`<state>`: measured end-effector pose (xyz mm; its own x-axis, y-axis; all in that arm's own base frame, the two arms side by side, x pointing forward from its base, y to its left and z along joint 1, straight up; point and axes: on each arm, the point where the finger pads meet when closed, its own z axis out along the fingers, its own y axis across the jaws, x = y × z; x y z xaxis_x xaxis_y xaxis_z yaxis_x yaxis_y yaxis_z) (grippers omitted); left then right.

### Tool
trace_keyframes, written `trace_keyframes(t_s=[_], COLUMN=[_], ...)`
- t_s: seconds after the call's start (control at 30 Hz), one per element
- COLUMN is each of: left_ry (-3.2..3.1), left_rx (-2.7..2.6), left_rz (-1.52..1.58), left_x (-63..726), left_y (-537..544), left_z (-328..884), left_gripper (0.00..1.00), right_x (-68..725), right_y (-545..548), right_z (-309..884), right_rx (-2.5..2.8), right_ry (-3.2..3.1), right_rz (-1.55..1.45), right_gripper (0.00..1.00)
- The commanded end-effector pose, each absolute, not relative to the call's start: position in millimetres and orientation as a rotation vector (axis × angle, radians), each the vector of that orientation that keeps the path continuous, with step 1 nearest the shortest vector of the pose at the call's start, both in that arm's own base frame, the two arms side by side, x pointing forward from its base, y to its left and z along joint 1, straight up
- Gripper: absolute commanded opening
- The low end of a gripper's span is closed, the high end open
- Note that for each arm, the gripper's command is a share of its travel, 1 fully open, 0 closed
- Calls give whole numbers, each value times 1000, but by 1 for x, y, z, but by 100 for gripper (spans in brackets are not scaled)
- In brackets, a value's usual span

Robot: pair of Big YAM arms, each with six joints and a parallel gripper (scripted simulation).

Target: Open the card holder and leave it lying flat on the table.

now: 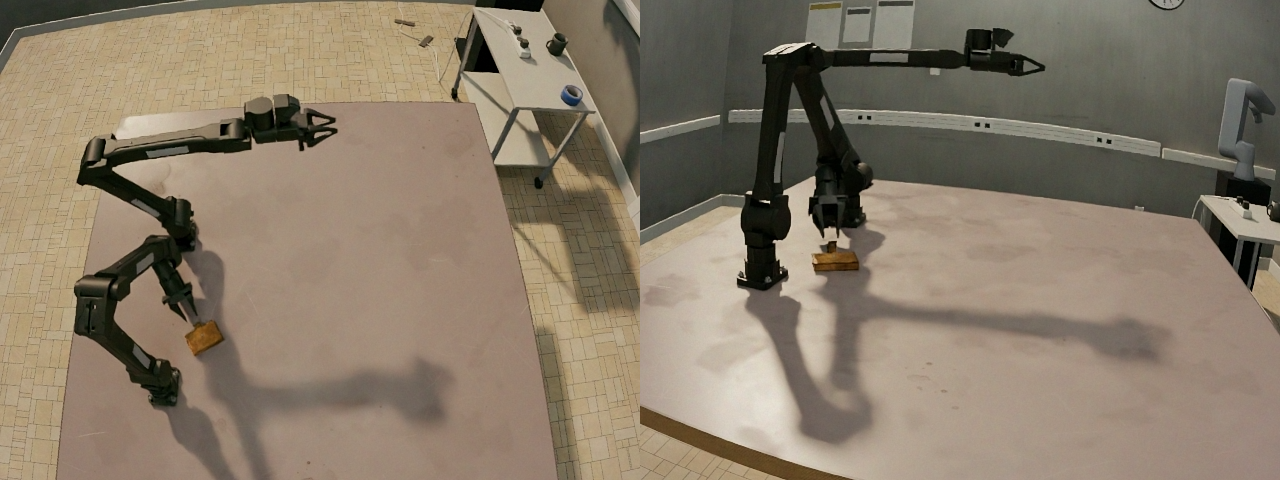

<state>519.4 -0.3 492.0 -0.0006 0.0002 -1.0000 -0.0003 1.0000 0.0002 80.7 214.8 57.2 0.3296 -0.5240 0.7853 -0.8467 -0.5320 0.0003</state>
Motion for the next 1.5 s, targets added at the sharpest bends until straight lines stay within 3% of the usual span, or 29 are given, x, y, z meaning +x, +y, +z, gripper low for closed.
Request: trace_keyframes(t_s=[0.0,0.87,0.9,1.47], left_ry=[1535,1535,1535,1535], left_rx=[0,0,0,0], left_rz=[-17,-17,-17,-17], left_x=[515,515,515,515], left_y=[-7,-7,-7,-7], left_z=[510,510,510,510], left_gripper=[36,36,36,36], right_x=[86,98,99,103], right_y=[217,212,199,191], right_z=[61,54,52,65], right_rx=[2221,2257,2227,2212], right_ry=[-1235,-1243,-1240,-1221], right_rz=[1036,1038,1044,1046], right_gripper=[36,36,21,21])
